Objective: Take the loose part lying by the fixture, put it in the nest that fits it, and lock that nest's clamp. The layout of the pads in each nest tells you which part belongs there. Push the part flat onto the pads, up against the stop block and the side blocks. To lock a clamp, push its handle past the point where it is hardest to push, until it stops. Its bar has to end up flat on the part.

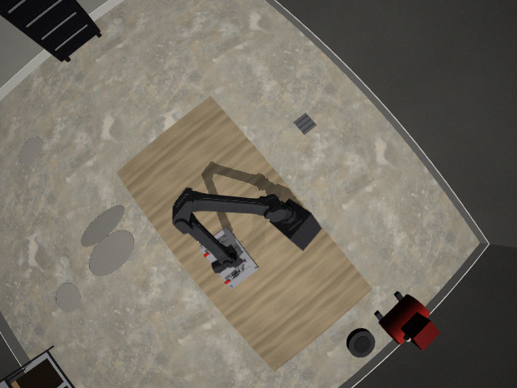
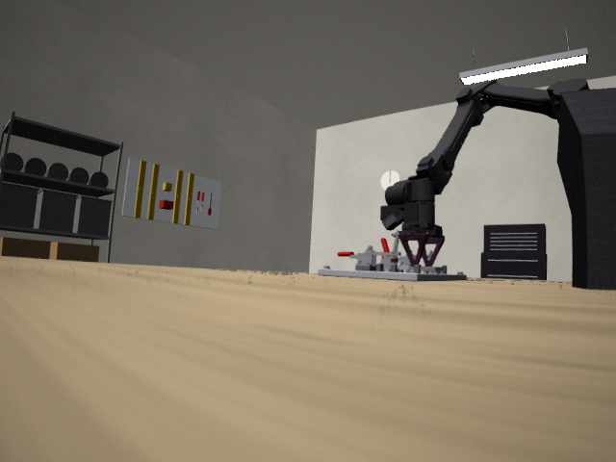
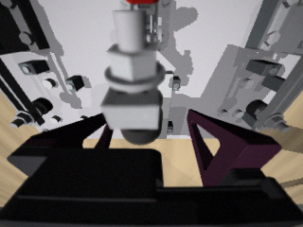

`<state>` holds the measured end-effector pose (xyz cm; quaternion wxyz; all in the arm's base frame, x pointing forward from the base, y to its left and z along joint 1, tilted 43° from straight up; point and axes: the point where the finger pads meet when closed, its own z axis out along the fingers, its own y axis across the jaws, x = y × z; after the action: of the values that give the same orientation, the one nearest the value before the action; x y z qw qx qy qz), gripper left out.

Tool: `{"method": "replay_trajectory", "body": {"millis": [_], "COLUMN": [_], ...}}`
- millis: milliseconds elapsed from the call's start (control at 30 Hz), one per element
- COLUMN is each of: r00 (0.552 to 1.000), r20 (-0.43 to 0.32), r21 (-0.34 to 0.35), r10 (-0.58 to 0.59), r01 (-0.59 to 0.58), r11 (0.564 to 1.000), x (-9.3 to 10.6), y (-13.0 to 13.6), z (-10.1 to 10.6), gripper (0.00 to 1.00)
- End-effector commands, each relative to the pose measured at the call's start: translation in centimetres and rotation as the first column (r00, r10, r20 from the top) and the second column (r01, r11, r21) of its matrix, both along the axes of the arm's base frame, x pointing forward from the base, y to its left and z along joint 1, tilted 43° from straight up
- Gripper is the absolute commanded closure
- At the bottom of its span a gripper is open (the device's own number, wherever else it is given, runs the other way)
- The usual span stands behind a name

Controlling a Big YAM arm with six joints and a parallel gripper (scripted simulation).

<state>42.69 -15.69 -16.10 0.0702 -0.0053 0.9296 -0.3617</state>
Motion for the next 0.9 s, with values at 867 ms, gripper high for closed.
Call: {"method": "replay_trajectory", "body": {"millis": [867], "r00": [1.0], "r20": [0.021], "r21": [0.002], "r10": [-0.009], "r01": [0.009], "r11": [1.0], "x": [-0.2], "y": [3.5], "z": [4.5], "gripper": [0.08]}}
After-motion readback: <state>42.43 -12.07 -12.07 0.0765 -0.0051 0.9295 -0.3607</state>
